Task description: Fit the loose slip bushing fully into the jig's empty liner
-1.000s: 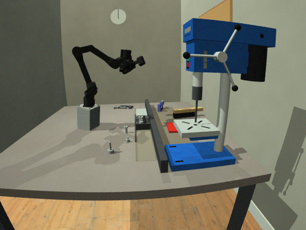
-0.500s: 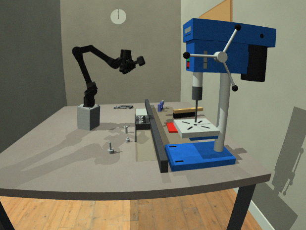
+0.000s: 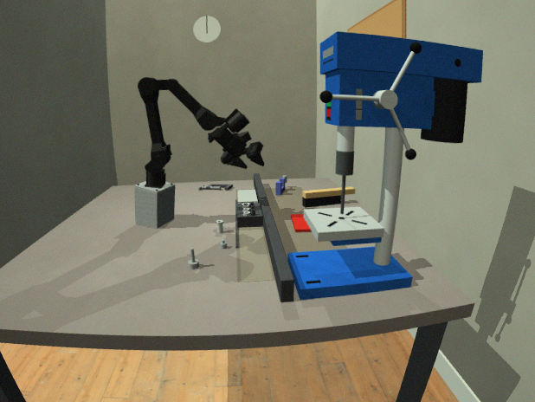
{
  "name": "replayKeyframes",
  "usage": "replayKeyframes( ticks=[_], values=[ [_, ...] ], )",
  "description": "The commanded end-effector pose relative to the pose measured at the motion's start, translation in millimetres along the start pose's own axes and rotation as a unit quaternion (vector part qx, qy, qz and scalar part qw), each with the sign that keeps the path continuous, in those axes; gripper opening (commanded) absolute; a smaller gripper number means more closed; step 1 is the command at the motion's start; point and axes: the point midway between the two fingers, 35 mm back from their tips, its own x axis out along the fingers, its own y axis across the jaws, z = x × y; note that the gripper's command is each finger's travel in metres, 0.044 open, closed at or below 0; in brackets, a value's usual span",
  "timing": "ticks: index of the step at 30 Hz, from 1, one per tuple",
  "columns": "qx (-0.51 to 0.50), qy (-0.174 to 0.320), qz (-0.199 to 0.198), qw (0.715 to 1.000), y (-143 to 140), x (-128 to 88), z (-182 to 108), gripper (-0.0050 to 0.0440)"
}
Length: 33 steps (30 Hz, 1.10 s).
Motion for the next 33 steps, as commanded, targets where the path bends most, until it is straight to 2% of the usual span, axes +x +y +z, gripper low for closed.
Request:
replayKeyframes(
  ticks=[1, 3, 4, 7, 9, 10, 18, 33],
  values=[
    [0.011, 0.055, -0.014, 0.998, -23.7, 5.9, -25.8, 0.0440],
    [0.052, 0.168, -0.011, 0.984, -30.7, -1.9, -83.5, 0.0440],
    [0.065, 0.201, -0.007, 0.977, -32.2, -8.7, -110.2, 0.0440],
    [0.103, 0.299, 0.014, 0.949, -27.7, -30.3, -165.8, 0.0440],
    [0.130, 0.363, 0.041, 0.922, -18.3, -45.3, -191.3, 0.0440],
    [0.137, 0.380, 0.049, 0.914, -15.4, -51.0, -200.0, 0.0440],
    [0.141, 0.389, 0.054, 0.909, -13.3, -54.1, -205.5, 0.0440],
    [0.143, 0.390, 0.058, 0.908, -5.1, -38.4, -221.1, 0.0440]
  ],
)
